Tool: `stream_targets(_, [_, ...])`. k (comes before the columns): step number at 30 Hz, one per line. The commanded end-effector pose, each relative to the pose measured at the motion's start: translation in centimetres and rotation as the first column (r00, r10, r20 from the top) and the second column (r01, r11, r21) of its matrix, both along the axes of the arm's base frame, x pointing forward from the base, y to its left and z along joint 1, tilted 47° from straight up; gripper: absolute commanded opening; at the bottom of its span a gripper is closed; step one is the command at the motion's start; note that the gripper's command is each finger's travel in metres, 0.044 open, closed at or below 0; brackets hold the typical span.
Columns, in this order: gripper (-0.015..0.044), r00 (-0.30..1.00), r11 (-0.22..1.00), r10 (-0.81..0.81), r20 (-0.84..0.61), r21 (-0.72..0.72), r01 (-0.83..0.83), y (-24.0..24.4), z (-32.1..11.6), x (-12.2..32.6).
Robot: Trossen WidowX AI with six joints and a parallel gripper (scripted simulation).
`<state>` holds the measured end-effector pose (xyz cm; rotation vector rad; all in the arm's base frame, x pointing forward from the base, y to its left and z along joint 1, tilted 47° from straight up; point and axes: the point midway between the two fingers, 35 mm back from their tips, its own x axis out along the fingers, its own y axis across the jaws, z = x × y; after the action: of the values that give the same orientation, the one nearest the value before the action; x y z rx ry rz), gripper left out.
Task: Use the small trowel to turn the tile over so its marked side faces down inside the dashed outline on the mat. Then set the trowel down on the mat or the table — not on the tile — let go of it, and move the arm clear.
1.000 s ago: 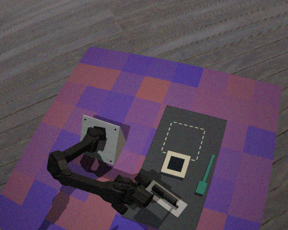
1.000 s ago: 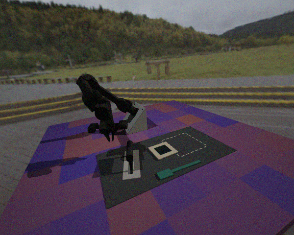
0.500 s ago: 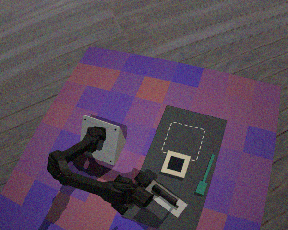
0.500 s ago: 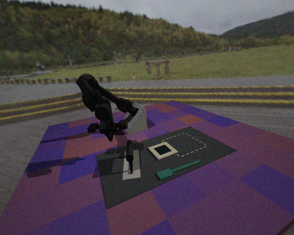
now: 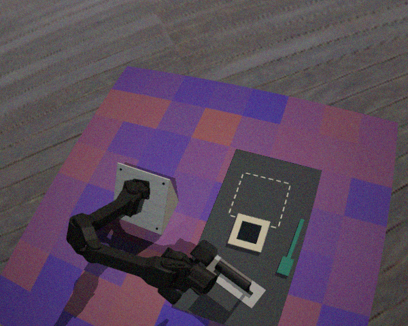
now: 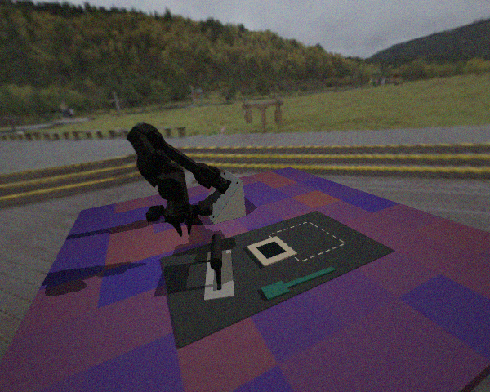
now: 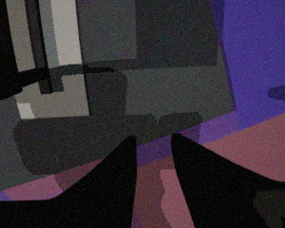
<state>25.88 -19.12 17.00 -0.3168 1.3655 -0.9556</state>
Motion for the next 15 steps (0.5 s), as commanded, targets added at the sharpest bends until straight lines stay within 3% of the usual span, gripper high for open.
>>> stream_targets(1, [0.0100,1.000,1.000,0.000,0.000,0.000,0.000,0.00,0.00,0.00])
stream_targets(8, [0.0100,1.000,1.000,0.000,0.000,0.000,0.000,0.00,0.00,0.00])
stream_targets(12, [0.0000,1.000,1.000,0.000,0.000,0.000,0.000,0.00,0.00,0.00])
stream_targets(15, [0.0000,1.000,1.000,0.000,0.000,0.000,0.000,0.00,0.00,0.00])
